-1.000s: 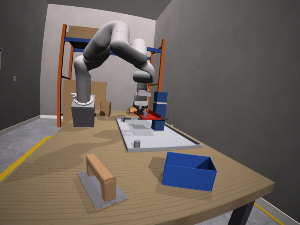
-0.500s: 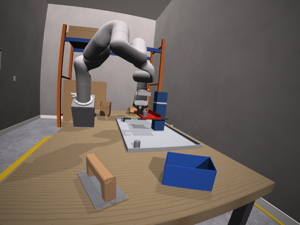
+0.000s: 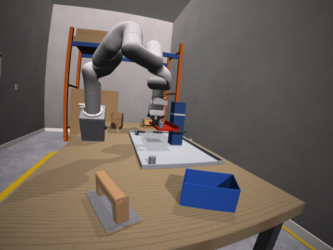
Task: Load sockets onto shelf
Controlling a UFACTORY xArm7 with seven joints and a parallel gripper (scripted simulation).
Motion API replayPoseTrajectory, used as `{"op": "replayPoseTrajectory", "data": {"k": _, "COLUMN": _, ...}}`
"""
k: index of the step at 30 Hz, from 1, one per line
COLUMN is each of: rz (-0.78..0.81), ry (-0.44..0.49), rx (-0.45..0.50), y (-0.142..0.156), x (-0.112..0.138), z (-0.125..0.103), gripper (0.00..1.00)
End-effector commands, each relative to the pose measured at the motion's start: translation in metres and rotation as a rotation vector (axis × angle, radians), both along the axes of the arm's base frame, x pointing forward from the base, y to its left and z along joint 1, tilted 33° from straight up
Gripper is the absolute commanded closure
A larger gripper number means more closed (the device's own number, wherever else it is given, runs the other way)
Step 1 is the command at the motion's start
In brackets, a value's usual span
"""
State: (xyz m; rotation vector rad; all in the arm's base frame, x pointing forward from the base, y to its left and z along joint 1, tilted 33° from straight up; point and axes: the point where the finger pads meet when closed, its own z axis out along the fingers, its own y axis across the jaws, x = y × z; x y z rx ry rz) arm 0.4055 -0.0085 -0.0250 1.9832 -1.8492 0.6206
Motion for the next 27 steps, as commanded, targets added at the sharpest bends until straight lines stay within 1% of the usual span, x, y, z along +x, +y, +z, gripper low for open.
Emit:
{"op": "replayPoseTrajectory", "data": {"k": 1, "rz": 0.003, "ry": -0.004, "rx": 0.002, "y": 0.004, "x": 0.001, "z": 0.004, "gripper": 1.0}}
{"op": "replayPoseTrajectory", "data": {"k": 27, "rz": 0.003, "ry": -0.004, "rx": 0.002, "y": 0.018, "x": -0.001, "z": 0.026, "gripper": 1.0}}
